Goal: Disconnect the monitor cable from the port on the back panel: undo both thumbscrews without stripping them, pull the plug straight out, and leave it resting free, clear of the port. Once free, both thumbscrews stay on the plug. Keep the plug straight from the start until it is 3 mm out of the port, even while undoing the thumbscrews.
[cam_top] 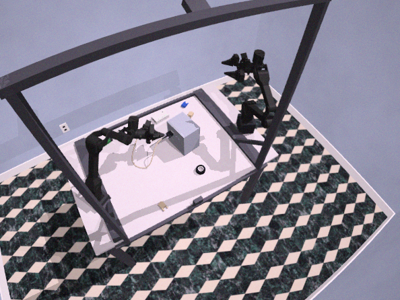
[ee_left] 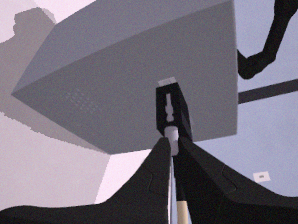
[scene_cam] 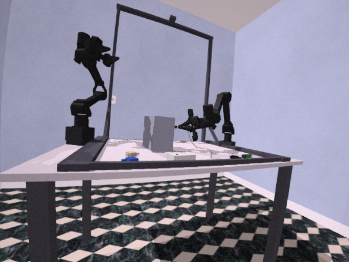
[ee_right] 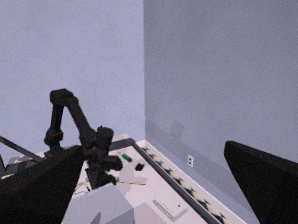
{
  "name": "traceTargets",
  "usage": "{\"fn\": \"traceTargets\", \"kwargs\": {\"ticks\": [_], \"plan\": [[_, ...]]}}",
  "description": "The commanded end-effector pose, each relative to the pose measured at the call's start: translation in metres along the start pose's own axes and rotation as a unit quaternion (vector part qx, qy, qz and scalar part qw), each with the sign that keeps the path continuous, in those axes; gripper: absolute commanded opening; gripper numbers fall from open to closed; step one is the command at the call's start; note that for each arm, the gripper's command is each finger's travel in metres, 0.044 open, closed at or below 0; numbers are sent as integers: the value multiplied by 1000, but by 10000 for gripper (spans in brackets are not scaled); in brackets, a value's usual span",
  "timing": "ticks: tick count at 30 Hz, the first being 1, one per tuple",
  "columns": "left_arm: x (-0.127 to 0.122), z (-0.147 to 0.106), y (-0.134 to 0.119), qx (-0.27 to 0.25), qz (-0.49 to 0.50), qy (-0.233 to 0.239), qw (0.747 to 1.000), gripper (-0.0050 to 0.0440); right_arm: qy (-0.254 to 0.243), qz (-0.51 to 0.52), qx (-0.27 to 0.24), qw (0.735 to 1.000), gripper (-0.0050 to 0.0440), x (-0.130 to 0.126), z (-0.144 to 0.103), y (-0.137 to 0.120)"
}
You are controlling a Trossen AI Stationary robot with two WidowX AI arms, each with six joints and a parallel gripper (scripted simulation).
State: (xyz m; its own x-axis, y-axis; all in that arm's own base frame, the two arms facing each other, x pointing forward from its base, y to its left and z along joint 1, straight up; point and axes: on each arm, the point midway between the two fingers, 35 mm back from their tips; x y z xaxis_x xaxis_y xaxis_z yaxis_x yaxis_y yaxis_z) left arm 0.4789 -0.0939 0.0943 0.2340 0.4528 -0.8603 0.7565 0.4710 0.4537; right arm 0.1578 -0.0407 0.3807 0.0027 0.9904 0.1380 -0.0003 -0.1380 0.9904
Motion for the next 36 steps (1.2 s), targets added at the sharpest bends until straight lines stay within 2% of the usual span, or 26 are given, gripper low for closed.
{"fn": "traceTargets", "kwargs": {"ticks": [1,36], "plan": [[-7,-1,7,-9,-9,-19,1000,0,1,-2,0,1000,440,2,0,2],[-1,0,5,-20,-129,-103,986,0,1,-2,0,1000,440,2,0,2]]}}
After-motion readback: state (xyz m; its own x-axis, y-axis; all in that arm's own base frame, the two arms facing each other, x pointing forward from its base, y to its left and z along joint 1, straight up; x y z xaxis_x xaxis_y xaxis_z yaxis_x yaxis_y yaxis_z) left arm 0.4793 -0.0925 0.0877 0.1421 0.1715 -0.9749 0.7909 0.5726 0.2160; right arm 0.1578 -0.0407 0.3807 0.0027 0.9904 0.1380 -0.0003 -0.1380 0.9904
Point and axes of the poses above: on each arm, the point midway between the two fingers, 35 mm back from their tips, its own z axis out along the fingers, its own x axis across the jaws, y = z × x, and after that the axes turned 8 degrees about z, right-handed
